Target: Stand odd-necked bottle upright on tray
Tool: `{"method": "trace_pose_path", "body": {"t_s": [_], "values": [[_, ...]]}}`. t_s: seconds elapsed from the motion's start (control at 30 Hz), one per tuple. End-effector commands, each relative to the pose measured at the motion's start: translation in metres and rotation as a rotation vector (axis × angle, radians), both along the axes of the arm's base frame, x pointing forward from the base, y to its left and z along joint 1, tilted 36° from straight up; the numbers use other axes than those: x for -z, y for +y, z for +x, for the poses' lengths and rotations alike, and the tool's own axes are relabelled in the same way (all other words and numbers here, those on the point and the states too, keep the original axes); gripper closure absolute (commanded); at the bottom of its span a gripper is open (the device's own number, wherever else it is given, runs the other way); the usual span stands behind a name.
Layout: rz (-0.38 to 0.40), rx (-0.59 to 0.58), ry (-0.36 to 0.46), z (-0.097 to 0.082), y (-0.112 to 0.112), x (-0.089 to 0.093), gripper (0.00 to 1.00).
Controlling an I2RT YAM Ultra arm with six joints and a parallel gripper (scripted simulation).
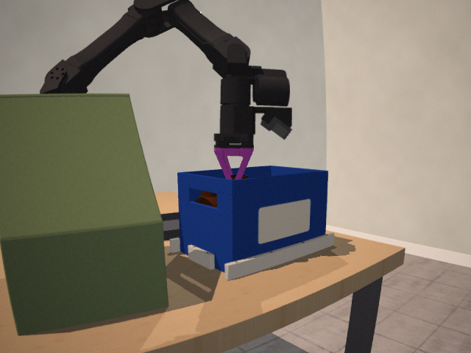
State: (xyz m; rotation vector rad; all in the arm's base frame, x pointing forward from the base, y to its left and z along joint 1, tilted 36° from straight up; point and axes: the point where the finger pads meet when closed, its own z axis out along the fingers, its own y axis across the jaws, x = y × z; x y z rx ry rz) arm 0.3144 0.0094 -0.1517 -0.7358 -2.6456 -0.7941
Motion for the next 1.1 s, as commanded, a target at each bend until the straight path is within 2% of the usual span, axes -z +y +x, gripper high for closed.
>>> {"method": "trace_pose_path", "body": {"t_s": [0.0, 0.37, 1.07], "values": [[-0.019, 0.023, -0.051, 0.017, -0.020, -0.017, 1.00], [-0.019, 0.023, -0.051, 0.017, -0.026, -0.026, 1.00], [-0.016, 0.024, -0.052, 0.017, -0.029, -0.030, 1.00]]}}
